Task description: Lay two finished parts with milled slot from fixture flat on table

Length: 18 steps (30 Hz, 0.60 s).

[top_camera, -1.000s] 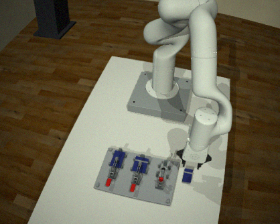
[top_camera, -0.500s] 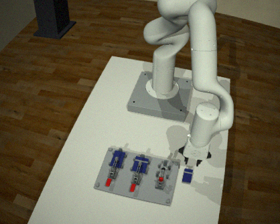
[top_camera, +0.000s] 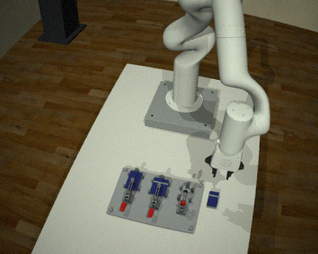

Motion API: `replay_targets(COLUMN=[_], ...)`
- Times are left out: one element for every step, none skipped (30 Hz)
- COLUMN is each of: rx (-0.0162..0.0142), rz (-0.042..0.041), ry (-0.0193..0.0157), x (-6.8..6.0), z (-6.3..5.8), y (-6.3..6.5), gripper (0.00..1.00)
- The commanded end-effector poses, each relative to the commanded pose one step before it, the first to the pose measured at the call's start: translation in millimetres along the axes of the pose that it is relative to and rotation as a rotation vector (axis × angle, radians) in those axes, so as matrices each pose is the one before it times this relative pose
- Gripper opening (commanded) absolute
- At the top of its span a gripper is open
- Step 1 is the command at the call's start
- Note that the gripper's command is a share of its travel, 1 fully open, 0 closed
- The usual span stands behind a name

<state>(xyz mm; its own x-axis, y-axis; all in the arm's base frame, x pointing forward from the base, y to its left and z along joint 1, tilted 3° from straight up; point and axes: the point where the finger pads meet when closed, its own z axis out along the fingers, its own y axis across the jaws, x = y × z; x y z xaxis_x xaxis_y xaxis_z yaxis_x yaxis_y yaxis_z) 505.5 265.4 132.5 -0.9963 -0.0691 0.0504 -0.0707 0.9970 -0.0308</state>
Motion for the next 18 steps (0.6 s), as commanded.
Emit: replay_targets(rx=[-0.00101,0.0,0.0,0.0,0.0,0.0,0.0,0.0,0.0,0.0,0.0,0.0,0.0,0.0,0.0,0.0,0.0,0.0], rz=[0.00004,0.0,0.0,0.0,0.0,0.0,0.0,0.0,0.0,0.0,0.0,0.0,0.0,0.0,0.0,0.0,0.0,0.0], ry=[-0.0022,0.0,0.0,0.0,0.0,0.0,0.0,0.0,0.0,0.0,0.0,0.0,0.0,0.0,0.0,0.0,0.0,0.0], x=[-0.82,0.0,0.0,0.0,0.0,0.0,0.01,0.0,0.0,0.0,0.01,0.0,0.0,0.0,0.0,0.01,0.0,0.01], z=[-5.94,-0.21,-0.03,0.0,0.0,0.0,0.0,0.0,0.0,0.0,0.0,0.0,0.0,0.0,0.0,0.0,0.0,0.0], y=[0.37,0.0,0.0,-0.09,-0.59,-1.48,-2.69,-4.08,-5.59,-7.11,-8.59,-9.96,0.0,0.0,-11.16,-12.18,-12.96,-13.52], gripper=[0.48,0.48,0.48,0.48,0.48,0.48,0.48,0.48,0.48,0.48,0.48,0.48,0.48,0.48,0.48,0.48,0.48,0.48])
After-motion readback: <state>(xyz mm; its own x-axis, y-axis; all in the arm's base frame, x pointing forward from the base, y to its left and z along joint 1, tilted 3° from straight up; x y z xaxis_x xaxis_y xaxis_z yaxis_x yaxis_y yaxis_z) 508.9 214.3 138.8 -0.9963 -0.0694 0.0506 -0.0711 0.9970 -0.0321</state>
